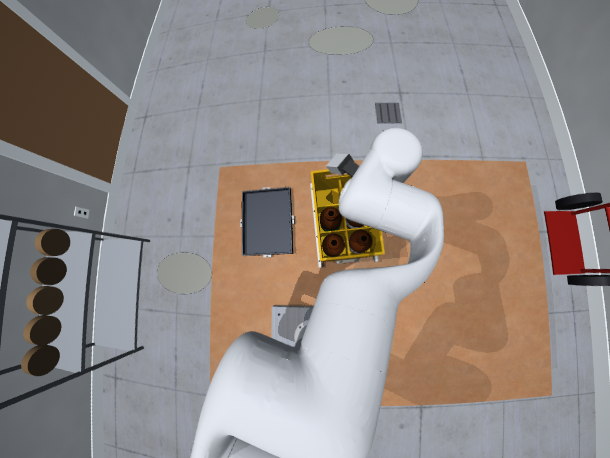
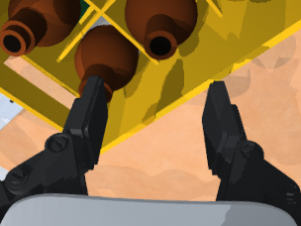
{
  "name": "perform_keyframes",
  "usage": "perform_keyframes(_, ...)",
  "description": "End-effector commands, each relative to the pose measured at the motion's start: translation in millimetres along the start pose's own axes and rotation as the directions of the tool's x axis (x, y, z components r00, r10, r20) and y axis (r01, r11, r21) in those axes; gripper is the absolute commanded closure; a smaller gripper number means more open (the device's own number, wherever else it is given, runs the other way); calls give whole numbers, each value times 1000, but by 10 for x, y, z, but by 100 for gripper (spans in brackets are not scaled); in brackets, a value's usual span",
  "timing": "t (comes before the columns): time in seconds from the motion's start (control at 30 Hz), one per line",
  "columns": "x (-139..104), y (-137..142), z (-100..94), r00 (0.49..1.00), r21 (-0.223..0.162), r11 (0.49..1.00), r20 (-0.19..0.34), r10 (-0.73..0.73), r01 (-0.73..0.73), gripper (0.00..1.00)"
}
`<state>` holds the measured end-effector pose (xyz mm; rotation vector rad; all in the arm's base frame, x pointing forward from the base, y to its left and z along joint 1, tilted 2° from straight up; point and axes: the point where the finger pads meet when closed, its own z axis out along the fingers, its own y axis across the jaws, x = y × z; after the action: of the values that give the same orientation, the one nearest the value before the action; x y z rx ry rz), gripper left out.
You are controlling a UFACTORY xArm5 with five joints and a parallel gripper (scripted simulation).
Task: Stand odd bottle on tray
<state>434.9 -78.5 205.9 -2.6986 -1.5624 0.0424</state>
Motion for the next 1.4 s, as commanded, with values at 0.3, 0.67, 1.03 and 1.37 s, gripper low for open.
perform_keyframes(0.3, 2, 10, -14, 1000, -3, 1000, -1, 0, 0, 35)
perform_keyframes(0.67, 2, 10, -14, 1000, -3, 1000, -1, 0, 0, 35)
perform_keyframes(1.03, 3, 10, -10, 1000, -3, 1000, -1, 0, 0, 35)
perform_keyframes(1.37, 6, 10, 40, 1000, -3, 1000, -1, 0, 0, 35)
